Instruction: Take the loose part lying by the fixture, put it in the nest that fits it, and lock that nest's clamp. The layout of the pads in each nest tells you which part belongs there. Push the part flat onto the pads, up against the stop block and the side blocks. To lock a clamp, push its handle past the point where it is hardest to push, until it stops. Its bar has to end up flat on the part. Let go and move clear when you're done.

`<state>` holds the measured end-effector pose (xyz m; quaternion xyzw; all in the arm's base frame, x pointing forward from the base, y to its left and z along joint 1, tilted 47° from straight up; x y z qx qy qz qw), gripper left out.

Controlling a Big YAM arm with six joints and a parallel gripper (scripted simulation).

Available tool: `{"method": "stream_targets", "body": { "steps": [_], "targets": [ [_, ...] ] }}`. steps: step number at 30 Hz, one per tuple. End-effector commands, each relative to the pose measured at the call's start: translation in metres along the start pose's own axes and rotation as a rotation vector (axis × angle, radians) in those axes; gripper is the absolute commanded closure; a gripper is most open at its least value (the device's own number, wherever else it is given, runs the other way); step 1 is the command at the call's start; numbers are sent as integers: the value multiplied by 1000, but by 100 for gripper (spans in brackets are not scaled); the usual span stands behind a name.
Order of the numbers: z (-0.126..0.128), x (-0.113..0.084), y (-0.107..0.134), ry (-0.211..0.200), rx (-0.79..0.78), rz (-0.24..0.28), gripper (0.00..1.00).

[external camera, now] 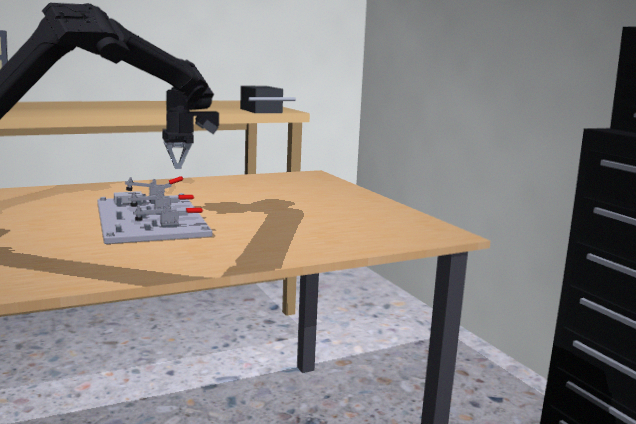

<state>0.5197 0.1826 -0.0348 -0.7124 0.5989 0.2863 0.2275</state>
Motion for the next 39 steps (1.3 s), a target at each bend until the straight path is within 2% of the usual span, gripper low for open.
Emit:
{"method": "stream_targets", "body": {
  "steps": [1,12,39],
  "targets": [
    [-8,-3,-3,-2,5,3,100],
    [-3,3,-4,-5,7,-6,100],
    [-2,0,-6,-6,9,-14,100]
  ]
}}
Point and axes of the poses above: the point where the finger pads meet when closed, its own x axis out along the fingers, its own z axis across the jaws, y = z × x, the point moved 5 cm from there along -x, back along the fingers, and after that the axes turned 8 degrees about -x, right-handed, at the moved point
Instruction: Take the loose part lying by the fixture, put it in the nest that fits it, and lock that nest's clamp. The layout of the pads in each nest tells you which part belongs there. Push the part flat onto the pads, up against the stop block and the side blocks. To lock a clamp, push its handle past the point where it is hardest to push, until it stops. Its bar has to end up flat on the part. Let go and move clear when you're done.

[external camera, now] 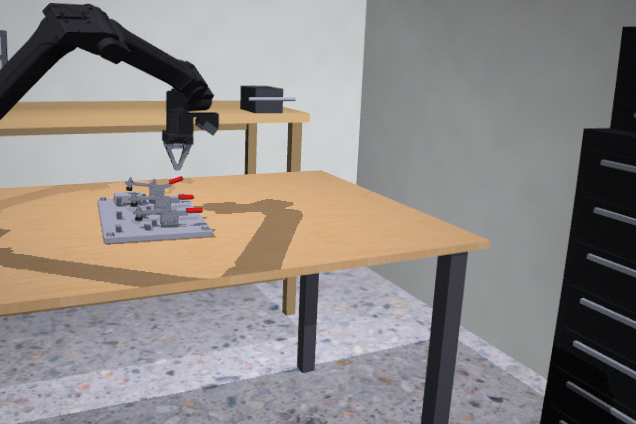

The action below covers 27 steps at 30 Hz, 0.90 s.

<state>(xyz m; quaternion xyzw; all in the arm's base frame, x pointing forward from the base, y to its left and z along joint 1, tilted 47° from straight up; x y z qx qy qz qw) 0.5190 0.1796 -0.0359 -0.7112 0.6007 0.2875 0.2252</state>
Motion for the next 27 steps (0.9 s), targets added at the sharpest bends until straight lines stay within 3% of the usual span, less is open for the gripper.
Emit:
{"method": "stream_targets", "body": {
  "steps": [1,9,15,19,23,26,27],
  "targets": [
    [-1,-3,-7,-7,12,-20,100],
    [-1,-1,-7,-7,11,-17,100],
    [-1,17,-4,0,3,6,100],
    [1,6,-8,-7,8,-26,100],
    [-4,19,-6,-4,11,-5,100],
    [-2,17,-5,-4,6,-8,100],
    [7,3,-8,-7,-2,-37,100]
  ]
}}
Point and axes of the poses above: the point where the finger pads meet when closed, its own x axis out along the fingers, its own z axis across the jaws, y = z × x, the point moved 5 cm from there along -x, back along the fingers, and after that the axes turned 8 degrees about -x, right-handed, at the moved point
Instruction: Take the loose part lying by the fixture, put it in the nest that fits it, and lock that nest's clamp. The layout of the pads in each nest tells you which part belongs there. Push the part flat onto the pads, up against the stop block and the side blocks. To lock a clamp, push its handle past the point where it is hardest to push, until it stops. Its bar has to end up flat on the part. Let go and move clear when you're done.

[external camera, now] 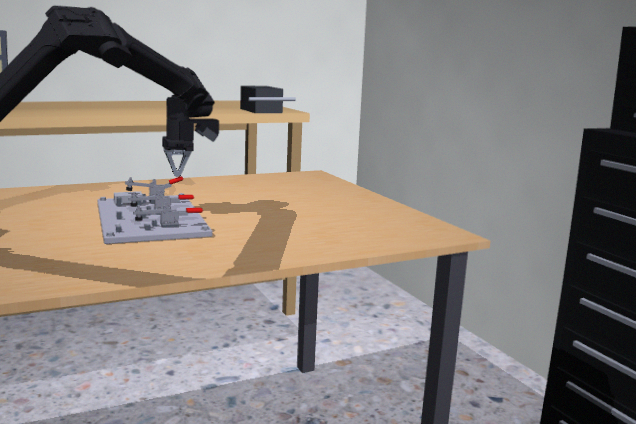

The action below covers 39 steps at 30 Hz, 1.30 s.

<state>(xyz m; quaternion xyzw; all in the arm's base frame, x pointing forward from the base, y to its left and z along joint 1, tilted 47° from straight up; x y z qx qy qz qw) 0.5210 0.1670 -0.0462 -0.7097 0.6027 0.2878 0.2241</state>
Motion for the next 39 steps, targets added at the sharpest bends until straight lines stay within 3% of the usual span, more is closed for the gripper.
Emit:
{"method": "stream_targets", "body": {
  "steps": [1,27,35,39],
  "targets": [
    [9,-14,-8,-9,-1,-45,100],
    [6,-12,-9,-9,6,-39,100],
    [3,2,-4,-3,3,-15,100],
    [1,0,-7,-6,11,-21,100]
  ]
}}
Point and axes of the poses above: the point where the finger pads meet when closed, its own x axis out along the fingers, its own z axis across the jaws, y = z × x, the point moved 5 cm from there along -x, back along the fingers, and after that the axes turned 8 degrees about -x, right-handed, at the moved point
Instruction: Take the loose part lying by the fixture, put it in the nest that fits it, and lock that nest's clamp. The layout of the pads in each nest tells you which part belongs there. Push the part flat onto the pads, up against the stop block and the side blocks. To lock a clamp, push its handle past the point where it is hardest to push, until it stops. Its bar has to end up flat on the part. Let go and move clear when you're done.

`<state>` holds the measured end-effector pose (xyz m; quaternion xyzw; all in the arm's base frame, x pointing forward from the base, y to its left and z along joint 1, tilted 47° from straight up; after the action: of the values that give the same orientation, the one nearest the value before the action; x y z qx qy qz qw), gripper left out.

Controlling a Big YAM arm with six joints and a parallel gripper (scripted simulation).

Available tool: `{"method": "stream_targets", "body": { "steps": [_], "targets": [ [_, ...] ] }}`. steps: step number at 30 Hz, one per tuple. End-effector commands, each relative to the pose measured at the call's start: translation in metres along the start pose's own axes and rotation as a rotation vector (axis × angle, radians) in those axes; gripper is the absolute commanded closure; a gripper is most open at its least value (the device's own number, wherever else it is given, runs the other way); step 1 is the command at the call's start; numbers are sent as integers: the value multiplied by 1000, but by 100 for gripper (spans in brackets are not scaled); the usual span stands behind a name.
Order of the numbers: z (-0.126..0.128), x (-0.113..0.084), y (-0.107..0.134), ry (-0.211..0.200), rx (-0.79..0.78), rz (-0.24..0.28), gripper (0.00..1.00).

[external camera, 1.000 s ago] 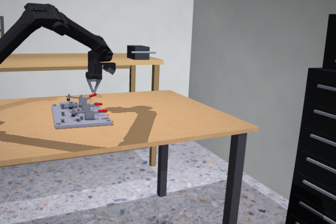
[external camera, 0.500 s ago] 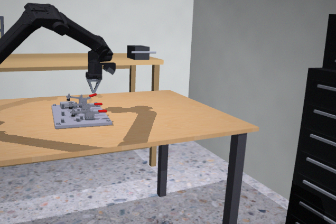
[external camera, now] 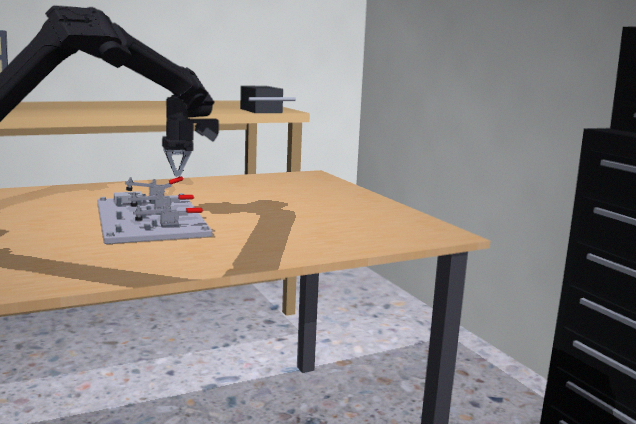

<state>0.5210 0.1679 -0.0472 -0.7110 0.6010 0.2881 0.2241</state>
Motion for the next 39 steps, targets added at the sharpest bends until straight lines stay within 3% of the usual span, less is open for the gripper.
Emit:
{"method": "stream_targets", "body": {
  "steps": [1,28,29,39],
  "targets": [
    [-1,0,-7,-6,13,-17,100],
    [-1,7,-4,-3,7,-4,100],
    [4,-3,-9,-7,9,-27,100],
    [2,-4,-9,-8,11,-29,100]
  ]
}}
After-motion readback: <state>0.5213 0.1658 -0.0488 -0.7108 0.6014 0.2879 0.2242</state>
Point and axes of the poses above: the point where the finger pads meet when closed, its own x axis out along the fingers, its own z axis across the jaws, y = z × x, the point moved 5 cm from there along -x, back along the fingers, and after that the axes turned 8 degrees about -x, right-handed, at the moved point
